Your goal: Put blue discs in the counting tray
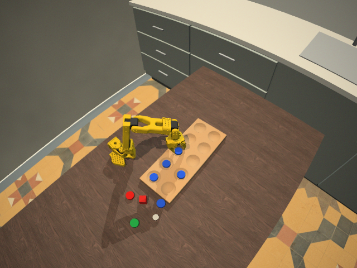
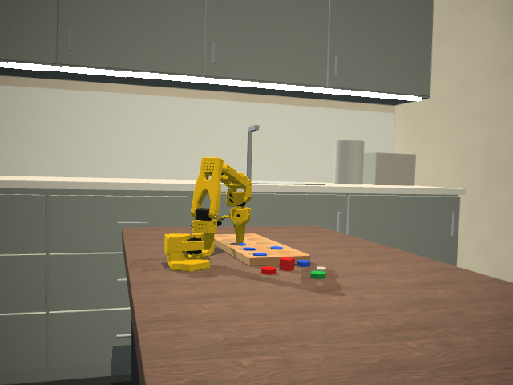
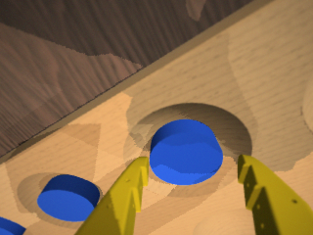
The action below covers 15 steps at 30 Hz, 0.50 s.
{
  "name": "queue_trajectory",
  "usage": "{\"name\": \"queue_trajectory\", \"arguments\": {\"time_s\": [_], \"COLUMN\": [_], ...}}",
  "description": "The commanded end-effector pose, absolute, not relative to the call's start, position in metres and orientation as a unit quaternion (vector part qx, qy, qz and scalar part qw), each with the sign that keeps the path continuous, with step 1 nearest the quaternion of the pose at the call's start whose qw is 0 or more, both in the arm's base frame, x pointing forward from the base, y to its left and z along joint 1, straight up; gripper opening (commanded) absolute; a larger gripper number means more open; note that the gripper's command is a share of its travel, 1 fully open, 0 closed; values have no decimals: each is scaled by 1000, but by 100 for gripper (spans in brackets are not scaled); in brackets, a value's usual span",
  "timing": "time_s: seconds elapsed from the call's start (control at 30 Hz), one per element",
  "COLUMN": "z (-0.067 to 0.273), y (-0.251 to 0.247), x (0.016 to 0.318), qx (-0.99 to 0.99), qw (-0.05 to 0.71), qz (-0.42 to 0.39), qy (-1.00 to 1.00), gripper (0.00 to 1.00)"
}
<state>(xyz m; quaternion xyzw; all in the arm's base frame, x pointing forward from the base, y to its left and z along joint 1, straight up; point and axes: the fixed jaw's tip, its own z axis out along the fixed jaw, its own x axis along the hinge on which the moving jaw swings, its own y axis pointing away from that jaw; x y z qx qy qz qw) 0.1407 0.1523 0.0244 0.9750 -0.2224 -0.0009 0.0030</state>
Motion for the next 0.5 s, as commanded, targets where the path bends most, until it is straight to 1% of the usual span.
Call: {"name": "queue_trajectory", "arguments": {"time_s": [0.0, 0.23, 0.47], "z": [36, 38, 49], "y": [160, 159, 158], "x": [146, 146, 146], "qx": [975, 975, 975], "qw": [-29, -29, -29], "qz": [16, 16, 16], "qy": [-222, -222, -222], "gripper": [27, 27, 27]}}
